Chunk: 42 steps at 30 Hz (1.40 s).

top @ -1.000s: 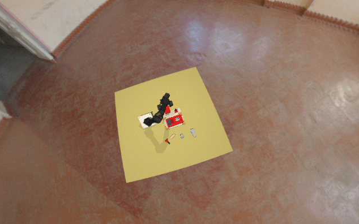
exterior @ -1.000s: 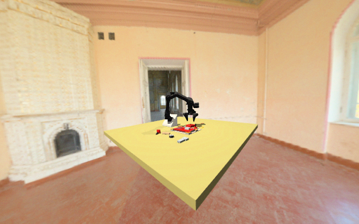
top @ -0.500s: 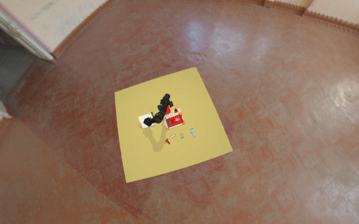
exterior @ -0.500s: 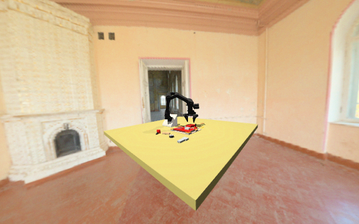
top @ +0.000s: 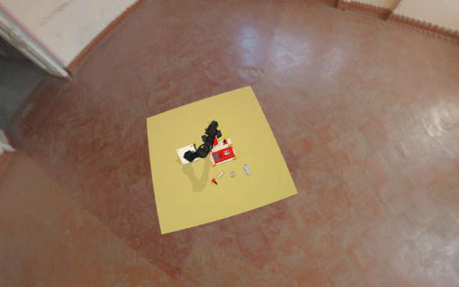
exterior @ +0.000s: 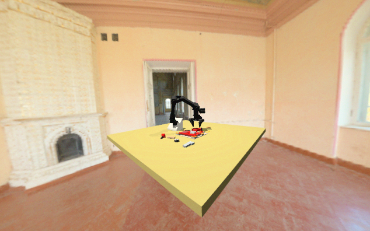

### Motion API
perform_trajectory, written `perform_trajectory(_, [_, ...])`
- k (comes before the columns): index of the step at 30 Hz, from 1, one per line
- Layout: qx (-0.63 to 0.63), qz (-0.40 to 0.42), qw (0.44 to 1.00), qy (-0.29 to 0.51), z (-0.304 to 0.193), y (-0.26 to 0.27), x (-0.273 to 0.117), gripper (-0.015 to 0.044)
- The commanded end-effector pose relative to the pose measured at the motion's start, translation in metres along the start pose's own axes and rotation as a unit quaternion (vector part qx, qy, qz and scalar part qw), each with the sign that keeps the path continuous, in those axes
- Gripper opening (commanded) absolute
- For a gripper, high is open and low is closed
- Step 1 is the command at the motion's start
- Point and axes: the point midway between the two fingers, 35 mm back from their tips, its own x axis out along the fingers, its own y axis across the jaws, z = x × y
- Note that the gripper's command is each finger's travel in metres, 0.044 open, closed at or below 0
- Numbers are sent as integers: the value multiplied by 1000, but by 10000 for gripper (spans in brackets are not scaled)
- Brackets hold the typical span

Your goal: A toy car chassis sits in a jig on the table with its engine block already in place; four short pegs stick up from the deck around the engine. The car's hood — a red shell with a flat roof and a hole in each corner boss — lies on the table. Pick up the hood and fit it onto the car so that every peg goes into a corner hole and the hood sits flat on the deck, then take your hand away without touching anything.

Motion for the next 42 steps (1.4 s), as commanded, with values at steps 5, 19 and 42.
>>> perform_trajectory(5, [-3,1,1000,3,0,1,7,440])
perform_trajectory(19, [-3,1,1000,3,0,1,15,440])
perform_trajectory(42, [-3,1,1000,3,0,1,26,440])
